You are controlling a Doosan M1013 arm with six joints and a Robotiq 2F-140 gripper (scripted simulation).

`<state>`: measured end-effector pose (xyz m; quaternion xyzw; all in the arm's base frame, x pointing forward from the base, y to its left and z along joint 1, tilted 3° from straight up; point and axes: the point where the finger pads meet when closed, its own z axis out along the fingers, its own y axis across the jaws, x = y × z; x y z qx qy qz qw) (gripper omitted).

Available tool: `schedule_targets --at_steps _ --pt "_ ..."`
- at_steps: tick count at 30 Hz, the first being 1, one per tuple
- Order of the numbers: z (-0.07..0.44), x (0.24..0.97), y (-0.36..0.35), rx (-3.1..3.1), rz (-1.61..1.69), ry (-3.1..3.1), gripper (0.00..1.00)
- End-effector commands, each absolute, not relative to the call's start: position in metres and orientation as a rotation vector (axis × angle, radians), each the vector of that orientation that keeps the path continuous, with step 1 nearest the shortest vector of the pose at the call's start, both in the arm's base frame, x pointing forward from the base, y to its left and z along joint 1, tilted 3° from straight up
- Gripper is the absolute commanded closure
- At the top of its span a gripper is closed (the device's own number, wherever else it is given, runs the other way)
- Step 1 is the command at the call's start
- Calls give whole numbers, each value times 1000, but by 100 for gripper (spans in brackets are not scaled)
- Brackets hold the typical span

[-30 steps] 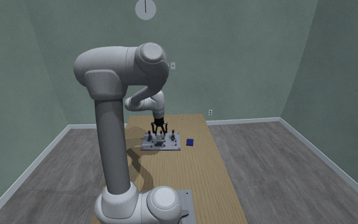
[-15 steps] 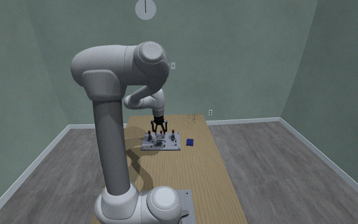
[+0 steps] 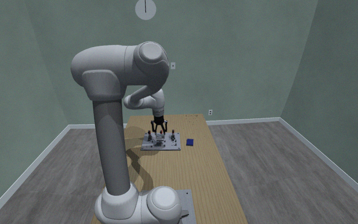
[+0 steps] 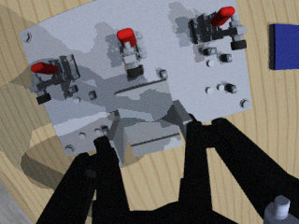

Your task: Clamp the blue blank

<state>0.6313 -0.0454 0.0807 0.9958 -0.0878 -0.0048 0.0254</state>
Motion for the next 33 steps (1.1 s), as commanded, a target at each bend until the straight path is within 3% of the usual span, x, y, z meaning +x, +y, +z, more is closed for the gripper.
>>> schedule_targets --at_steps 1,14,33 --pt "81 631 -45 3079 -15 -271 100" --pt "80 635 -25 3079 -15 -271 100" --pt "74 655 88 3079 -15 -271 100"
